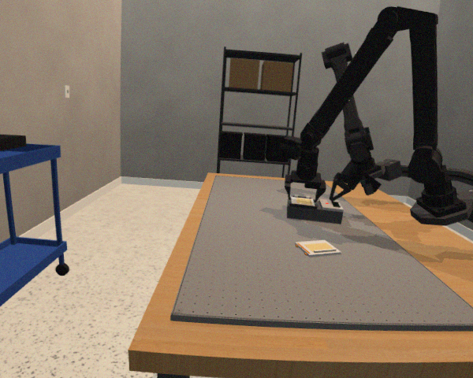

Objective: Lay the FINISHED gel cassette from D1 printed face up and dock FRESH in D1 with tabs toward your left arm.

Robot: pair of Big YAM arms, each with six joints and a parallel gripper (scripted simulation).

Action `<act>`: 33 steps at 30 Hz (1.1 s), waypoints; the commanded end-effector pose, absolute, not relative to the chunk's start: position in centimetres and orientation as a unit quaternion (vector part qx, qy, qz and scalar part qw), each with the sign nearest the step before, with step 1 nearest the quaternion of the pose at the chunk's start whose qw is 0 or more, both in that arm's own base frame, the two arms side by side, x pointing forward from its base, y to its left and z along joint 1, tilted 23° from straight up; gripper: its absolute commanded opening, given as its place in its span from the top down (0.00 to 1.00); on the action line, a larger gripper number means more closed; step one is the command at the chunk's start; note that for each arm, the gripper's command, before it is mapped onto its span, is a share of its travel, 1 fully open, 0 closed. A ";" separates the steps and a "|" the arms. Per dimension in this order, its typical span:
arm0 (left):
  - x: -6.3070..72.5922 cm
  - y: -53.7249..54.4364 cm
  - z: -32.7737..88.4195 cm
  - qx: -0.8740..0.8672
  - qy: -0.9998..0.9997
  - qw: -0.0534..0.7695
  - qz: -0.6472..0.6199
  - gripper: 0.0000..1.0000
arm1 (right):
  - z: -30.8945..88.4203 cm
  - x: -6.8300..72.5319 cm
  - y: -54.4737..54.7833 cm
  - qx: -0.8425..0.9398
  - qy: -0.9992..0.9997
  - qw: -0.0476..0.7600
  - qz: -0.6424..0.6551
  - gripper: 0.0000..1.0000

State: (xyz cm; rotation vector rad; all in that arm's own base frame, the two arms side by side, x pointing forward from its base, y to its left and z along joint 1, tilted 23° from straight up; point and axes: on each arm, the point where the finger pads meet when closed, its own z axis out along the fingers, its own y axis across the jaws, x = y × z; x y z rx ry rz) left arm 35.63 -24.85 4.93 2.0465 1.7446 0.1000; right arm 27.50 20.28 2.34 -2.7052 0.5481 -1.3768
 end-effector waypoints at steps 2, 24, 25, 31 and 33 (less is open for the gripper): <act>36.7 -24.9 5.0 0.739 0.633 0.228 0.039 0.02 | -2.8 25.6 17.1 -0.901 0.158 -0.024 -0.404 1.00; 36.5 -24.9 4.7 0.741 0.631 0.227 0.037 1.00 | -2.8 25.6 17.1 -0.901 0.158 -0.024 -0.404 1.00; 36.4 -24.9 4.8 0.741 0.631 0.227 0.037 1.00 | -2.8 25.6 17.1 -0.901 0.158 -0.024 -0.404 1.00; 35.9 -25.0 4.9 0.741 0.631 0.227 0.037 1.00 | -2.8 25.6 17.1 -0.901 0.158 -0.024 -0.404 1.00; 35.9 -25.0 4.9 0.741 0.631 0.227 0.037 1.00 | -2.8 25.6 17.1 -0.901 0.158 -0.024 -0.404 1.00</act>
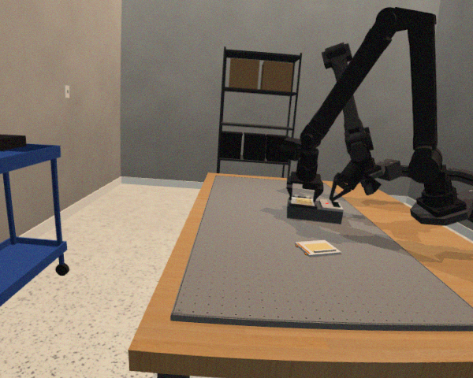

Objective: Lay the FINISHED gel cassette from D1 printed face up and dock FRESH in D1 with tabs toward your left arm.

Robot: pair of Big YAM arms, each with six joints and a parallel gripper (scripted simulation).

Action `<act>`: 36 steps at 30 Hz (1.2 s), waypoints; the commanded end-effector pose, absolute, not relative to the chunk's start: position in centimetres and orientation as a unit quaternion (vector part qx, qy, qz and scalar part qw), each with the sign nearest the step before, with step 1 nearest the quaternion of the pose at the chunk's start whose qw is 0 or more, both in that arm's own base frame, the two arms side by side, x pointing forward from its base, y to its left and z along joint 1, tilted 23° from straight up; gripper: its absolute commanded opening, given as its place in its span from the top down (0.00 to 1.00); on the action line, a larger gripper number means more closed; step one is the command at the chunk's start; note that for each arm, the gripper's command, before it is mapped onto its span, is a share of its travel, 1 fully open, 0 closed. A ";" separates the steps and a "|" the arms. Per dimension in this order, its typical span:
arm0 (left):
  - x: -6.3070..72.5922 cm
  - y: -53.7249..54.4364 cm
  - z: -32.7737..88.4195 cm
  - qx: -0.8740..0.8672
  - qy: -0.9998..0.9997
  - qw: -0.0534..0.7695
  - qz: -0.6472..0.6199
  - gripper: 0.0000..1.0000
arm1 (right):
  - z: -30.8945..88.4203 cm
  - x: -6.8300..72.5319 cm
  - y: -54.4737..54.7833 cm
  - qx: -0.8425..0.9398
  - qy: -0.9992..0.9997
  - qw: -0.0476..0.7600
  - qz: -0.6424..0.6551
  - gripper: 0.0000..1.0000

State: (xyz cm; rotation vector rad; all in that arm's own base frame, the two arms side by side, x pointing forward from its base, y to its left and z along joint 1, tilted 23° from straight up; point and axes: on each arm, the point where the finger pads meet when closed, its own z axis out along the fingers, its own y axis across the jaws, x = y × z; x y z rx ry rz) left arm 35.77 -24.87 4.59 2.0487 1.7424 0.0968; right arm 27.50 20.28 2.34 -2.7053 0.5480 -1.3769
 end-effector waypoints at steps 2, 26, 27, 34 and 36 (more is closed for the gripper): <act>35.9 -25.0 4.9 0.741 0.631 0.227 0.037 1.00 | -2.8 25.6 17.1 -0.901 0.158 -0.024 -0.404 1.00; 35.9 -24.8 5.0 0.742 0.629 0.232 0.031 1.00 | -2.8 25.6 17.1 -0.901 0.158 -0.024 -0.404 1.00; 35.9 -24.8 5.0 0.742 0.629 0.232 0.031 1.00 | -2.8 25.6 17.1 -0.901 0.158 -0.024 -0.404 1.00; 35.9 -24.8 5.2 0.742 0.627 0.238 0.024 1.00 | -2.8 25.6 17.1 -0.901 0.158 -0.024 -0.404 1.00; 35.9 -24.8 5.2 0.742 0.627 0.238 0.024 1.00 | -2.8 25.6 17.1 -0.901 0.158 -0.024 -0.404 1.00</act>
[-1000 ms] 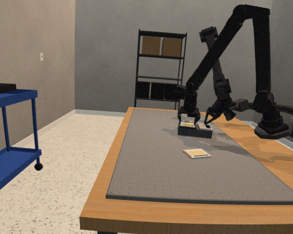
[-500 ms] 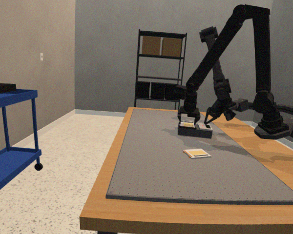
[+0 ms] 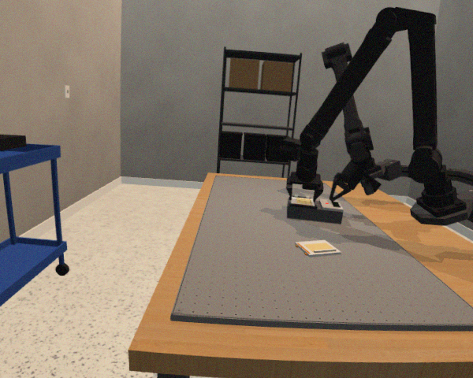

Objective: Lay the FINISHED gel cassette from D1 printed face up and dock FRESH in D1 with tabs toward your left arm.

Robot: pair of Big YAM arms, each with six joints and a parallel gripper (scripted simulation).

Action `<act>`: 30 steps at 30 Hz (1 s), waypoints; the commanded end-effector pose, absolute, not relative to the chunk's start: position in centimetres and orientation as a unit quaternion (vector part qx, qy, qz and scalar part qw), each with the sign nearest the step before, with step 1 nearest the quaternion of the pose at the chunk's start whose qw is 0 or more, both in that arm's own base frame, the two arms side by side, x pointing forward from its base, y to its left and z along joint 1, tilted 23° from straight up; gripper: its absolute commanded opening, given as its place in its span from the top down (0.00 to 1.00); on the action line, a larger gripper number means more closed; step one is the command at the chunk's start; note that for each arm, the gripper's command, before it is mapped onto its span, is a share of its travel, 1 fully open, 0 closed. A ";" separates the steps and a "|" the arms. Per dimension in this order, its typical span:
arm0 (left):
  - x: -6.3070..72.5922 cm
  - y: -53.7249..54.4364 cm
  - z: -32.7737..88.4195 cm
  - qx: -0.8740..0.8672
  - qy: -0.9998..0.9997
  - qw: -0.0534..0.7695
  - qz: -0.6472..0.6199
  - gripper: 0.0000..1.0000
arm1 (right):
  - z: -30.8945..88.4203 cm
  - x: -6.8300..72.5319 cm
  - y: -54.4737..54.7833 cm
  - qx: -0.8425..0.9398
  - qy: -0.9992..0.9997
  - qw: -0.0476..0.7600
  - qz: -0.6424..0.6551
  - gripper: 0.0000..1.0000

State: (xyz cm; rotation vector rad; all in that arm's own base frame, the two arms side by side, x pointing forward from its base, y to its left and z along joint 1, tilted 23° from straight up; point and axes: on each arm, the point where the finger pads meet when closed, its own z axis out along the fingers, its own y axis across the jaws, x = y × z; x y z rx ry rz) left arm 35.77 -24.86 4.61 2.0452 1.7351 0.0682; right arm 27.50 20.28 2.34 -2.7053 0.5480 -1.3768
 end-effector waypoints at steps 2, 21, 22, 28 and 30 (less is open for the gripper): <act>35.9 -24.8 5.2 0.742 0.627 0.238 0.024 1.00 | -2.8 25.6 17.1 -0.901 0.158 -0.024 -0.404 1.00; 35.8 -24.7 5.4 0.742 0.622 0.249 0.011 1.00 | -2.8 25.6 17.1 -0.901 0.158 -0.024 -0.404 1.00; 35.8 -24.7 5.4 0.742 0.622 0.249 0.011 1.00 | -2.8 25.6 17.1 -0.901 0.158 -0.024 -0.404 1.00; 35.7 -24.7 5.5 0.742 0.621 0.253 0.006 1.00 | -2.8 25.6 17.1 -0.901 0.158 -0.024 -0.404 1.00; 35.7 -24.7 5.5 0.742 0.620 0.254 0.005 1.00 | -2.8 25.6 17.1 -0.901 0.158 -0.024 -0.404 1.00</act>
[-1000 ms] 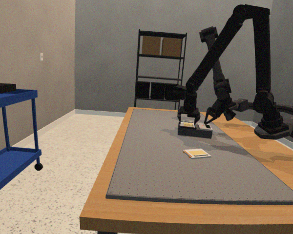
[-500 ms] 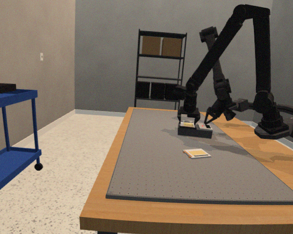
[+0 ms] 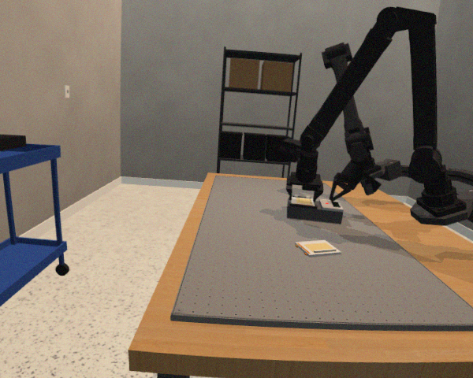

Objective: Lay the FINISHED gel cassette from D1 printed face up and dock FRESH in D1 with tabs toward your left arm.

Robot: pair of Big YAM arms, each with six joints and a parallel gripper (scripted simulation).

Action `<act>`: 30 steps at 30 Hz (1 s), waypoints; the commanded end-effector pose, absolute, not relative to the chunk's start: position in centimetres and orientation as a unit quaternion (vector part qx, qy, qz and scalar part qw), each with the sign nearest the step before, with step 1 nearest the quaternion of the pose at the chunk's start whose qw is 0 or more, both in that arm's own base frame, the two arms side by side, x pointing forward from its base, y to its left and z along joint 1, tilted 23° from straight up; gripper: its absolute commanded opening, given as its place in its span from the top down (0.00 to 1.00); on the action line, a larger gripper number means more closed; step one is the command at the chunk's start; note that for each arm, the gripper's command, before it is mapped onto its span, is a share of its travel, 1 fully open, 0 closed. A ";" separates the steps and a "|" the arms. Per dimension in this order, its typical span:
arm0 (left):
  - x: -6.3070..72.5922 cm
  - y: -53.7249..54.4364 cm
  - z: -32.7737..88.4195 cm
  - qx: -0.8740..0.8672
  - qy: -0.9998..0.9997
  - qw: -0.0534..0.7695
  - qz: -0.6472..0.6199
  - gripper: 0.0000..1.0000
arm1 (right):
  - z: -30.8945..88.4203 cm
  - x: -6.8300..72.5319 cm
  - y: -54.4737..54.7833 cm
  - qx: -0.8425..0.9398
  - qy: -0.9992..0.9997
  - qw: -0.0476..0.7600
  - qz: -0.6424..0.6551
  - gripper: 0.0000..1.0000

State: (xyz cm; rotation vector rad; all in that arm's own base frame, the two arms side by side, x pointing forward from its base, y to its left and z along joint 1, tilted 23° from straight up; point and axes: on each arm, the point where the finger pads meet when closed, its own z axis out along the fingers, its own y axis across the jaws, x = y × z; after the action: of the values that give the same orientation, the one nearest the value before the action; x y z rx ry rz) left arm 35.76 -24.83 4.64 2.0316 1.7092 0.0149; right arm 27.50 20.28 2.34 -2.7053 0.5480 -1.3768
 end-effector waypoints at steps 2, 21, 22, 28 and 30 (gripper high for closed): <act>35.7 -24.7 5.5 0.742 0.620 0.254 0.005 1.00 | -2.8 25.6 17.1 -0.901 0.158 -0.024 -0.404 1.00; 35.7 -24.7 5.7 0.742 0.616 0.265 -0.008 1.00 | -2.8 25.6 17.1 -0.901 0.158 -0.024 -0.404 1.00; 35.7 -24.7 5.7 0.742 0.616 0.265 -0.008 1.00 | -2.8 25.6 17.1 -0.901 0.158 -0.024 -0.404 1.00; 35.6 -24.6 5.8 0.742 0.613 0.270 -0.014 1.00 | -2.8 25.6 17.1 -0.901 0.158 -0.024 -0.404 1.00; 35.6 -24.6 5.8 0.742 0.613 0.270 -0.014 1.00 | -2.8 25.6 17.1 -0.901 0.158 -0.024 -0.404 1.00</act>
State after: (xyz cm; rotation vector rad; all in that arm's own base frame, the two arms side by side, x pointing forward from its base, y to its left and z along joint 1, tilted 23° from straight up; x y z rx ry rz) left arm 35.60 -24.78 4.79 2.0159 1.6794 -0.0433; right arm 27.50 20.28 2.34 -2.7053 0.5480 -1.3768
